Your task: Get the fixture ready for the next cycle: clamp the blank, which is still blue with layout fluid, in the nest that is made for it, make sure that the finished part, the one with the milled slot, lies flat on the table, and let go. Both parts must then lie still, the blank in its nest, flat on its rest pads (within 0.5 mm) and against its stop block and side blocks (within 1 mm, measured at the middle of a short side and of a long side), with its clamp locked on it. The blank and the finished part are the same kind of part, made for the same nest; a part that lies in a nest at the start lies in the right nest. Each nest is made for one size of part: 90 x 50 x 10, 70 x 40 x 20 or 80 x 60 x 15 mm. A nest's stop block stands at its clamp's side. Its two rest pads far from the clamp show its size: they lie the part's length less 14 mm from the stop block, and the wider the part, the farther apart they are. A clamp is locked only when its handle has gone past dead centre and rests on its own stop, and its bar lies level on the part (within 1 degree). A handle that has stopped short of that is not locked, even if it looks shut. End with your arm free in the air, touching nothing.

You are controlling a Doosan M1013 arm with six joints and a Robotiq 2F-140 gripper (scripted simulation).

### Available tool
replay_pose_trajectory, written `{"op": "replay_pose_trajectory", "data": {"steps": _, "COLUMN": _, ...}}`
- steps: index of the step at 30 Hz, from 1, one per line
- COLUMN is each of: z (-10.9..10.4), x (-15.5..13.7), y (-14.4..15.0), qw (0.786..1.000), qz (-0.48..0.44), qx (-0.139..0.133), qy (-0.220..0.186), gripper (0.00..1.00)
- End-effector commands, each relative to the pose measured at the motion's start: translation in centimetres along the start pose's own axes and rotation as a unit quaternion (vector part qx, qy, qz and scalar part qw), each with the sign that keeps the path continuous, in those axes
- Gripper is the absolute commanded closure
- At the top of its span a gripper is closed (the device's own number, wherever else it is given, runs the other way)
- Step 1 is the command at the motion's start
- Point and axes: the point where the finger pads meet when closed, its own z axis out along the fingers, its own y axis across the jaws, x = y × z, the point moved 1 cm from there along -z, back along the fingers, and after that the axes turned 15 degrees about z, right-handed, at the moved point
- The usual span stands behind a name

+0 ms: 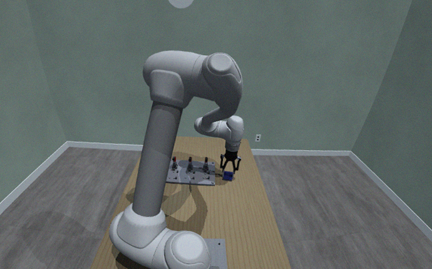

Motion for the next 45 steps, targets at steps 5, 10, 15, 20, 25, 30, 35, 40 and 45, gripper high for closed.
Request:
{"op": "replay_pose_trajectory", "data": {"steps": 5, "z": 0.0, "x": 0.0, "y": 0.0, "qw": 1.000, "qz": 0.000, "qx": 0.000, "qy": 0.000, "gripper": 1.00}}
{"op": "replay_pose_trajectory", "data": {"steps": 10, "z": 0.0, "x": 0.0, "y": 0.0, "qw": 1.000, "qz": 0.000, "qx": 0.000, "qy": 0.000, "gripper": 1.00}}
{"op": "replay_pose_trajectory", "data": {"steps": 15, "z": 0.0, "x": 0.0, "y": 0.0, "qw": 1.000, "qz": 0.000, "qx": 0.000, "qy": 0.000, "gripper": 1.00}}
{"op": "replay_pose_trajectory", "data": {"steps": 20, "z": 0.0, "x": 0.0, "y": 0.0, "qw": 1.000, "qz": 0.000, "qx": 0.000, "qy": 0.000, "gripper": 1.00}}
{"op": "replay_pose_trajectory", "data": {"steps": 25, "z": 0.0, "x": 0.0, "y": 0.0, "qw": 1.000, "qz": 0.000, "qx": 0.000, "qy": 0.000, "gripper": 1.00}}
{"op": "replay_pose_trajectory", "data": {"steps": 30, "z": 0.0, "x": 0.0, "y": 0.0, "qw": 1.000, "qz": 0.000, "qx": 0.000, "qy": 0.000, "gripper": 1.00}}
{"op": "replay_pose_trajectory", "data": {"steps": 35, "z": -0.3, "x": 0.0, "y": 0.0, "qw": 1.000, "qz": 0.000, "qx": 0.000, "qy": 0.000, "gripper": 1.00}}
{"op": "replay_pose_trajectory", "data": {"steps": 40, "z": -1.3, "x": 0.0, "y": 0.0, "qw": 1.000, "qz": 0.000, "qx": 0.000, "qy": 0.000, "gripper": 1.00}}
{"op": "replay_pose_trajectory", "data": {"steps": 45, "z": -3.0, "x": 0.0, "y": 0.0, "qw": 1.000, "qz": 0.000, "qx": 0.000, "qy": 0.000, "gripper": 1.00}}
